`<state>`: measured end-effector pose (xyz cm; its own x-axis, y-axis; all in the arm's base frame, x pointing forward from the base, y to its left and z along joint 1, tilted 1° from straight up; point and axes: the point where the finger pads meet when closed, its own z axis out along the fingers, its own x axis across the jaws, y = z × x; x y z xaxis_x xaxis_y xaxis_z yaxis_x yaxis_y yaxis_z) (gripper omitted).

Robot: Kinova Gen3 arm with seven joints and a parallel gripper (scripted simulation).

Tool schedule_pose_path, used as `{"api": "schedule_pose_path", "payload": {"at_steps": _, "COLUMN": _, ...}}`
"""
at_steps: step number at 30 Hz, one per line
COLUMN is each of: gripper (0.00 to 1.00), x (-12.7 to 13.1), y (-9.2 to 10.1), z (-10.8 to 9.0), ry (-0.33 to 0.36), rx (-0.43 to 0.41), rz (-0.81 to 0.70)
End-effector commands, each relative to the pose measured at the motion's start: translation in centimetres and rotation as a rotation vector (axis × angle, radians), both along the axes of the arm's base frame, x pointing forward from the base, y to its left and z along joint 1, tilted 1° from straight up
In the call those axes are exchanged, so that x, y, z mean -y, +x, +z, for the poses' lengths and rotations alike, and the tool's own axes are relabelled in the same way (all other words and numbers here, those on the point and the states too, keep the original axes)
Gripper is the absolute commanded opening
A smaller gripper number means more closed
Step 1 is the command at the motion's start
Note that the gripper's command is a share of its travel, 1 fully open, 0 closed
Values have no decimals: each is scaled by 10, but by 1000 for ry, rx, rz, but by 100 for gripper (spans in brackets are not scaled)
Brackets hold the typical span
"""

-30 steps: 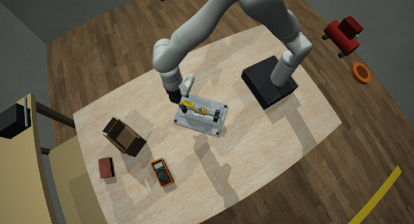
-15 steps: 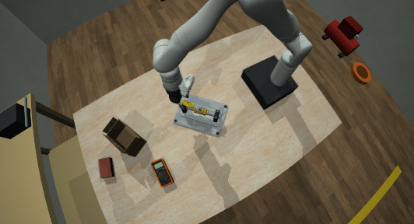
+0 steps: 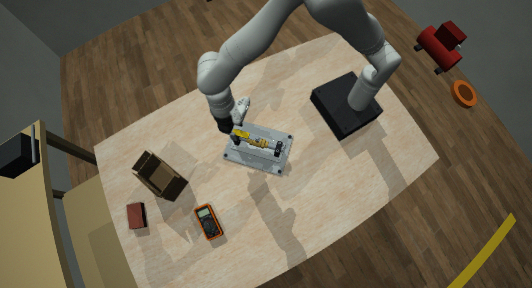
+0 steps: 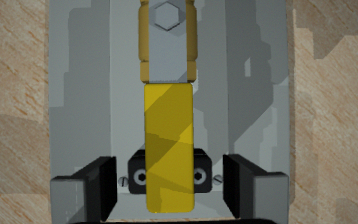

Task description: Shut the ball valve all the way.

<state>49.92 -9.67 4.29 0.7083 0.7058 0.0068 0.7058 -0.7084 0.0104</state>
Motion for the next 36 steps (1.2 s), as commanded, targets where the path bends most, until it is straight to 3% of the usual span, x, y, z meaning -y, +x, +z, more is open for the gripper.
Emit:
{"api": "schedule_pose_path", "payload": {"at_steps": 1, "gripper": 100, "x": 0, "y": 1, "z": -1, "ry": 0, "rx": 2, "rz": 0}}
{"api": "schedule_pose_path", "payload": {"at_steps": 36, "gripper": 100, "x": 0, "y": 1, "z": -13, "ry": 0, "rx": 2, "rz": 0}}
